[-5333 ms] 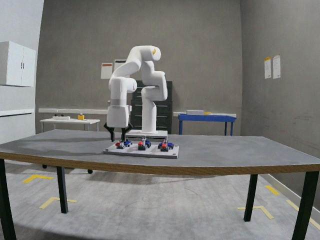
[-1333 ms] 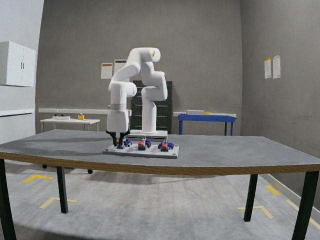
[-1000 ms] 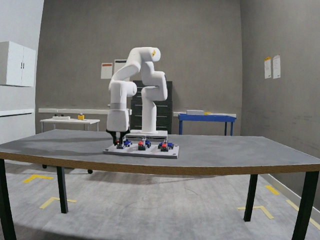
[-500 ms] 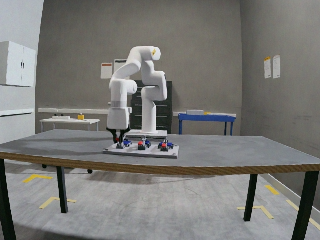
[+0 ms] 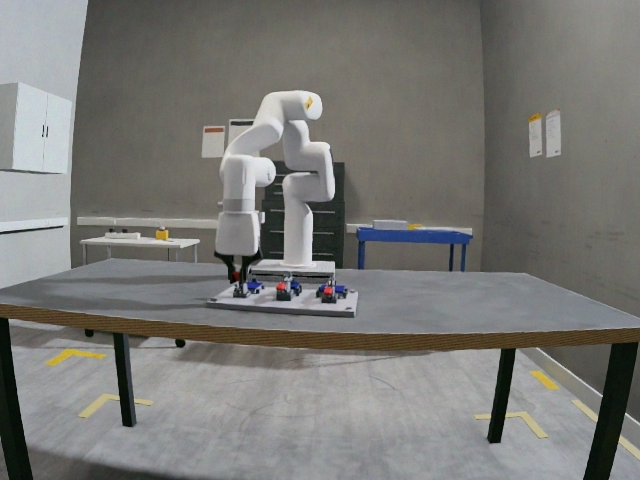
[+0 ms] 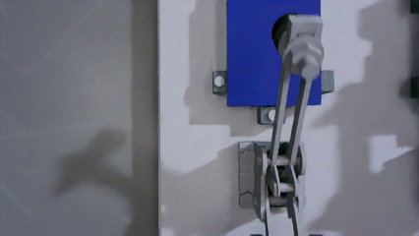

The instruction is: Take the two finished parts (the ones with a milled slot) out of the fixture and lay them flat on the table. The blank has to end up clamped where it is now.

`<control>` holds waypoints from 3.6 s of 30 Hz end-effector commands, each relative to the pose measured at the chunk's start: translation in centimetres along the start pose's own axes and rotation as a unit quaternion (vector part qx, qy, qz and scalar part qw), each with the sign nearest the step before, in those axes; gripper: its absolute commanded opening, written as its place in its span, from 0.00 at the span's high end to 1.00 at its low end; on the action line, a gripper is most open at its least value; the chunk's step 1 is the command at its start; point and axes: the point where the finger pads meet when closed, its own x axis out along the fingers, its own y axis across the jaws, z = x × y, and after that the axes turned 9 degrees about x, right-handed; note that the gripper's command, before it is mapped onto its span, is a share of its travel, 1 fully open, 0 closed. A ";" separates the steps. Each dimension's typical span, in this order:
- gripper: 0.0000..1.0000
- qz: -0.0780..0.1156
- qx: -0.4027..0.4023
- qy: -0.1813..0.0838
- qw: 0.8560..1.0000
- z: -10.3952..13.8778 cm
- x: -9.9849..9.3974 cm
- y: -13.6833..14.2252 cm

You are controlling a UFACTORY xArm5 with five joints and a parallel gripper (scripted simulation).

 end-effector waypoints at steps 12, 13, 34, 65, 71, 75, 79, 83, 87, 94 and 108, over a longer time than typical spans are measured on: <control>1.00 0.000 0.000 -0.001 1.000 -1.0 -0.6 -0.2; 1.00 0.000 0.000 -0.001 1.000 -1.0 -0.6 -0.2; 1.00 0.000 0.000 -0.001 1.000 -2.2 -0.8 -0.4; 1.00 0.000 0.000 -0.001 1.000 -2.7 -0.8 -0.5; 1.00 0.000 0.000 -0.001 1.000 -2.7 -0.8 -0.5; 1.00 0.000 0.000 -0.001 1.000 -2.7 -0.8 -0.5; 1.00 0.000 0.000 -0.001 1.000 -2.7 -0.8 -0.5; 1.00 0.000 0.000 -0.001 1.000 -2.7 -0.7 -0.5; 1.00 0.000 0.000 -0.001 1.000 -2.8 -0.7 -0.5; 1.00 0.000 0.000 -0.001 1.000 -3.0 -0.7 -0.5; 1.00 0.000 0.000 -0.001 1.000 -3.2 -0.7 -0.5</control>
